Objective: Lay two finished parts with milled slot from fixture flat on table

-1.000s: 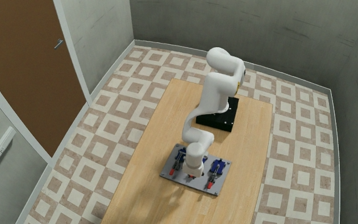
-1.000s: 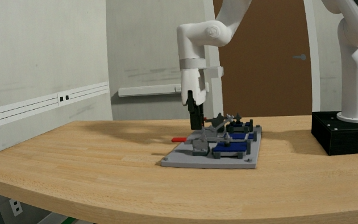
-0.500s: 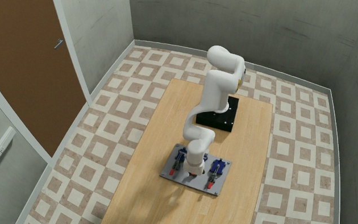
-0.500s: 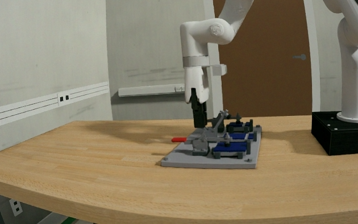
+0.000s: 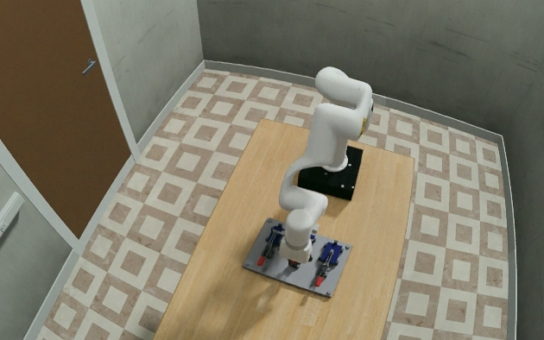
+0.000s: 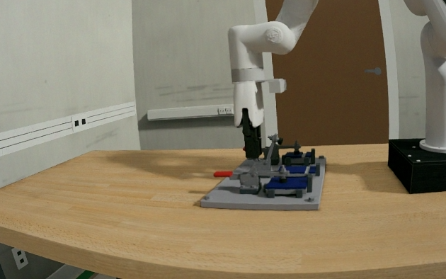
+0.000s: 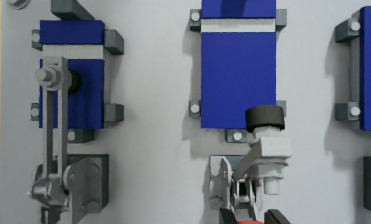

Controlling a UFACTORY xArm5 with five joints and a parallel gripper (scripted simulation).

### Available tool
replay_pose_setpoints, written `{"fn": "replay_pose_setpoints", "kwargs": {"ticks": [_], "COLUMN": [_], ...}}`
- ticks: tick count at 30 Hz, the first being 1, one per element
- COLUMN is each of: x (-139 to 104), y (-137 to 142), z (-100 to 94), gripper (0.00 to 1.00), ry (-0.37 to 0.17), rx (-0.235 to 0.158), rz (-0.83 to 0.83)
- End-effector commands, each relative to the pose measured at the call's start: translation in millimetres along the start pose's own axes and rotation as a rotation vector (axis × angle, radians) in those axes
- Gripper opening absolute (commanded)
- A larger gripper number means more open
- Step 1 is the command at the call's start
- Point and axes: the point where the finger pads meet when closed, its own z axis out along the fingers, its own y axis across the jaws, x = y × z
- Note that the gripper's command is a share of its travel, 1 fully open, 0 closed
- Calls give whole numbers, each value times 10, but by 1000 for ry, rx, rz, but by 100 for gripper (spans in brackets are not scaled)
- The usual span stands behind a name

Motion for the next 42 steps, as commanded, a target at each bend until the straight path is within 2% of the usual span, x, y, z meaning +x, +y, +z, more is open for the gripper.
{"fn": "replay_pose_setpoints", "kwargs": {"ticks": [1,42], "x": [10,94], "y": [2,2], "z": [-7,-8], "gripper": [0,0], "ry": [-1,-1], "rx": [0,0], "rz": [0,0]}}
